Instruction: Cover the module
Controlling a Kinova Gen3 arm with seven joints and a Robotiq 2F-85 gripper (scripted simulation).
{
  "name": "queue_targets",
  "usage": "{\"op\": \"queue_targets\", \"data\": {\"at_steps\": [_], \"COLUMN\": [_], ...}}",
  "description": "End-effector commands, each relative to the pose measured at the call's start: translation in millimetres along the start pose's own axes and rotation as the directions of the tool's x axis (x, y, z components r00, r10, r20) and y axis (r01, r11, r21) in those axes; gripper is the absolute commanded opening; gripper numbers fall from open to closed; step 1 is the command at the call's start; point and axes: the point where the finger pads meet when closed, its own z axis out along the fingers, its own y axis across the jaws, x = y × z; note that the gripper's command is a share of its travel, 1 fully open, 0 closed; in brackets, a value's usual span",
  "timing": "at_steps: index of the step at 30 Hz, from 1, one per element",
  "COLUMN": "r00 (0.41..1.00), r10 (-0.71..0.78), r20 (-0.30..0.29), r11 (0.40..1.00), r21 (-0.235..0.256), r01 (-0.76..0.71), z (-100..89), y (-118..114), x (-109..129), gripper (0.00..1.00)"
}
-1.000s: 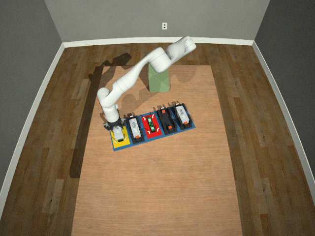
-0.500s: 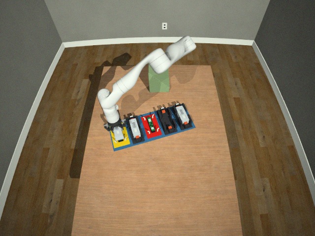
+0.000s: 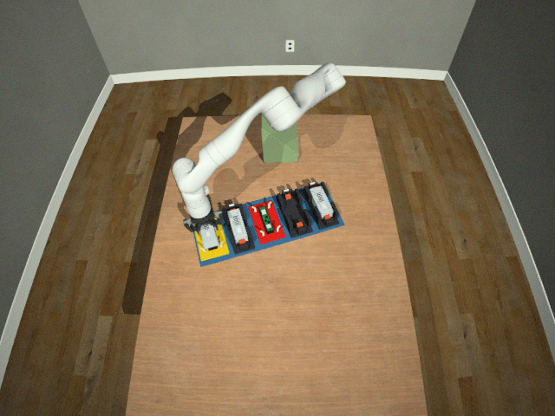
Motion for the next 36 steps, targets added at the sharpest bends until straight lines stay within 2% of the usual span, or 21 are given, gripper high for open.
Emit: {"op": "queue_targets", "data": {"at_steps": [1, 36], "r00": [1.000, 1.000], "r10": [0.000, 0.000], "r20": [0.001, 0.001], "r11": [1.000, 1.000], "r21": [0.002, 0.002], "r01": [0.000, 0.000], "z": [1.1, 15.9], "y": [-0.6, -0.6], "x": [-0.5, -0.6], "gripper": [0.00, 0.00]}}
